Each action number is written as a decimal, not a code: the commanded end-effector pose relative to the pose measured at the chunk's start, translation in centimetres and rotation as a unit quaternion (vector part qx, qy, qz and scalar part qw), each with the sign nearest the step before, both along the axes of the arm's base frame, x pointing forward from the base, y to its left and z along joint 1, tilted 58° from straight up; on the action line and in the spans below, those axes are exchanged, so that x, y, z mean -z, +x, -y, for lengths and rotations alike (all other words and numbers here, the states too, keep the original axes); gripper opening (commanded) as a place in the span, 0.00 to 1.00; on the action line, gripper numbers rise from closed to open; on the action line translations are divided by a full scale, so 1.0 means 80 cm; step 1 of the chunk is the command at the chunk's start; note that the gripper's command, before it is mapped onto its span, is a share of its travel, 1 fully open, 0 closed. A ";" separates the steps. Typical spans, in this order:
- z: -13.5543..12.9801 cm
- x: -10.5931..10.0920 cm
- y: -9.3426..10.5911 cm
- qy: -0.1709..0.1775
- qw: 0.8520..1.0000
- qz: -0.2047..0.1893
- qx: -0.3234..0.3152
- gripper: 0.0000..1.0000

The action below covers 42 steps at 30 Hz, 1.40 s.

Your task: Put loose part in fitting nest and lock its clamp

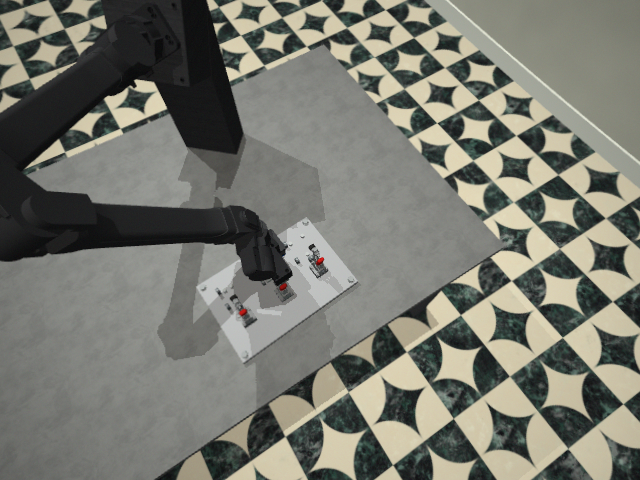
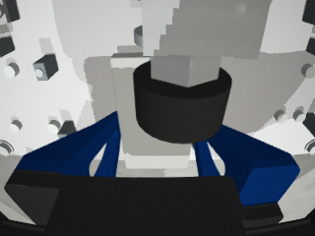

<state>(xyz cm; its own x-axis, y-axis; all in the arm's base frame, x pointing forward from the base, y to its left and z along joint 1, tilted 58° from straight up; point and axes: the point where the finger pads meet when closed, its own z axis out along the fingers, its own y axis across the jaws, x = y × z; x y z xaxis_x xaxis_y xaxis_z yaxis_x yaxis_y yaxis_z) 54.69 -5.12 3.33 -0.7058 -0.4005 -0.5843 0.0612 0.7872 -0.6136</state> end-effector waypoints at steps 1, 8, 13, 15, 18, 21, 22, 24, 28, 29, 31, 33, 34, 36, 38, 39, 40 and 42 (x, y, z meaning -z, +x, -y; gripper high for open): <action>-0.010 -0.010 0.002 0.003 1.000 0.006 -0.005 0.00; -0.010 -0.010 0.002 0.003 1.000 0.006 -0.005 0.00; -0.010 -0.010 0.002 0.004 1.000 0.006 -0.005 0.00; -0.010 -0.010 0.002 0.004 1.000 0.006 -0.005 0.00; -0.010 -0.010 0.002 0.004 1.000 0.007 -0.005 0.00; -0.010 -0.010 0.002 0.004 1.000 0.007 -0.005 0.00; -0.010 -0.010 0.002 0.004 1.000 0.006 -0.005 0.00; -0.010 -0.010 0.002 0.004 1.000 0.006 -0.005 0.00; -0.007 -0.008 0.004 0.003 1.000 0.005 -0.004 0.00; -0.006 -0.006 0.004 0.003 1.000 0.004 -0.003 0.00; -0.004 -0.004 0.003 0.003 1.000 0.001 -0.003 0.00; -0.002 0.002 -0.001 0.002 1.000 -0.004 -0.002 0.00; 0.000 0.003 0.000 0.002 1.000 -0.005 -0.001 0.00; 0.004 0.005 0.004 0.001 1.000 -0.006 0.001 0.00; 0.006 0.004 0.005 0.000 1.000 -0.006 0.002 0.00; 0.006 0.003 0.004 -0.001 1.000 -0.006 0.001 0.00; 0.004 0.003 0.003 -0.001 1.000 -0.007 0.000 0.00; 0.002 0.006 0.005 -0.001 1.000 -0.008 -0.002 0.00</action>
